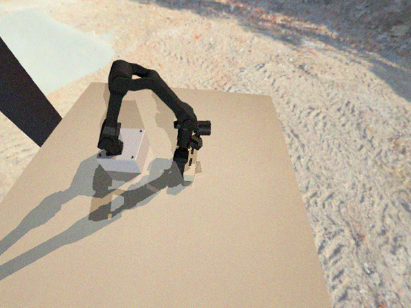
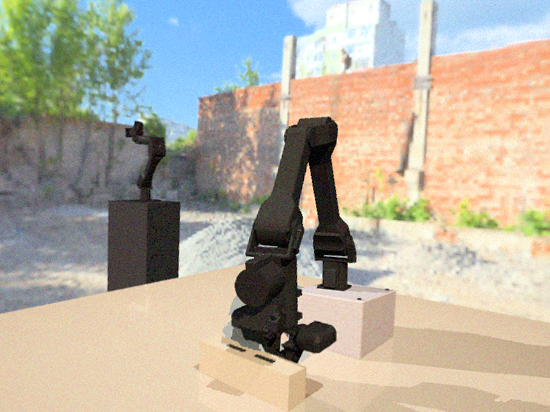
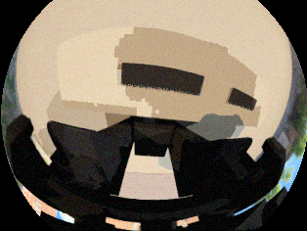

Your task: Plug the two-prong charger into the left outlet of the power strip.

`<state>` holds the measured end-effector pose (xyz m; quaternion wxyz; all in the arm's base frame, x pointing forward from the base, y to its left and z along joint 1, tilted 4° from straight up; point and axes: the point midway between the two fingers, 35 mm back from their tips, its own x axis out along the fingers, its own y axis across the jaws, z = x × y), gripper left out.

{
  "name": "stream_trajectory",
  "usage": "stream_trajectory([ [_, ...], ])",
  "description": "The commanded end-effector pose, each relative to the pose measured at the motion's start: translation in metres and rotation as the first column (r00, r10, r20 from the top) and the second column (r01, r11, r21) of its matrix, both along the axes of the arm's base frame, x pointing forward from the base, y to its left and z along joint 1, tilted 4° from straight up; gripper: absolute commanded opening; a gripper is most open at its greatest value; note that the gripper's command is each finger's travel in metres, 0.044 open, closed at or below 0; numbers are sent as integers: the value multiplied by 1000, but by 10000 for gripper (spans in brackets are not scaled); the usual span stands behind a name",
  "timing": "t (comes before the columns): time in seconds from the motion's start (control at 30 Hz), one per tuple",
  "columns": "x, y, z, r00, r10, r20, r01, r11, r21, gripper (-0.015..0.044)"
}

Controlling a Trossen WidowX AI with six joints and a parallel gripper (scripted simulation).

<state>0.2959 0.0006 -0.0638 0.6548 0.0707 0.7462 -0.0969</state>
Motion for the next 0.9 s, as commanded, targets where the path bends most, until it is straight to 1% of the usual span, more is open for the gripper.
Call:
stream_trajectory([
  [0.0,15,-4,-1,999,-5,40,5,1000,-7,0],
  [0.87,16,-4,0,999,-5,40,5,1000,-7,0],
])
